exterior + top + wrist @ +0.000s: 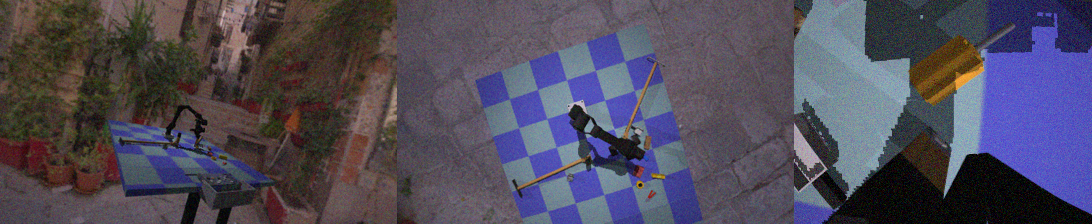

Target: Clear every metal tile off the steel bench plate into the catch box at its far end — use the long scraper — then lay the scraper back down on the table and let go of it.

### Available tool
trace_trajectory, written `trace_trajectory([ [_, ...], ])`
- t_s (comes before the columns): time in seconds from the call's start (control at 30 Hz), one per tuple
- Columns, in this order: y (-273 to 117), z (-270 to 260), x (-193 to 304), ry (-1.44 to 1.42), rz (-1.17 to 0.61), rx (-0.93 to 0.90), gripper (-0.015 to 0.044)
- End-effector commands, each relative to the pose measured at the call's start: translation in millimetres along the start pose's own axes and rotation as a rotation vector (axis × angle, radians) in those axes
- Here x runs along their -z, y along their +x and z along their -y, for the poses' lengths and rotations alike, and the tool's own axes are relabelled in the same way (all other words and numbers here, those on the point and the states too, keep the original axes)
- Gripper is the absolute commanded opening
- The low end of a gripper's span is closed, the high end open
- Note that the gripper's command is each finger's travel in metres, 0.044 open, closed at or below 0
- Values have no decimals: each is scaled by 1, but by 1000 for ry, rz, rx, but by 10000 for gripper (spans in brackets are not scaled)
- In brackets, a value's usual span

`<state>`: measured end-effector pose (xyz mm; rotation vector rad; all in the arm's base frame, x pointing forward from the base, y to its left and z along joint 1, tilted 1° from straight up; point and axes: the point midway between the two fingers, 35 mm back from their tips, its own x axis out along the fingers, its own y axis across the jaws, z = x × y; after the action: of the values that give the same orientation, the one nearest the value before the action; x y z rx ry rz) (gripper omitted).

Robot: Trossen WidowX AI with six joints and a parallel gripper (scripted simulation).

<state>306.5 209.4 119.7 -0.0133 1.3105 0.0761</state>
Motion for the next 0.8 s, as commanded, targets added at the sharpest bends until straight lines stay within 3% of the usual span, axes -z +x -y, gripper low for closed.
trace_trajectory([
  [0.0, -13, -1, -4, -2, 5, -4, 0],
  [0.77, -78, 2, -16, -2, 4, -4, 0],
])
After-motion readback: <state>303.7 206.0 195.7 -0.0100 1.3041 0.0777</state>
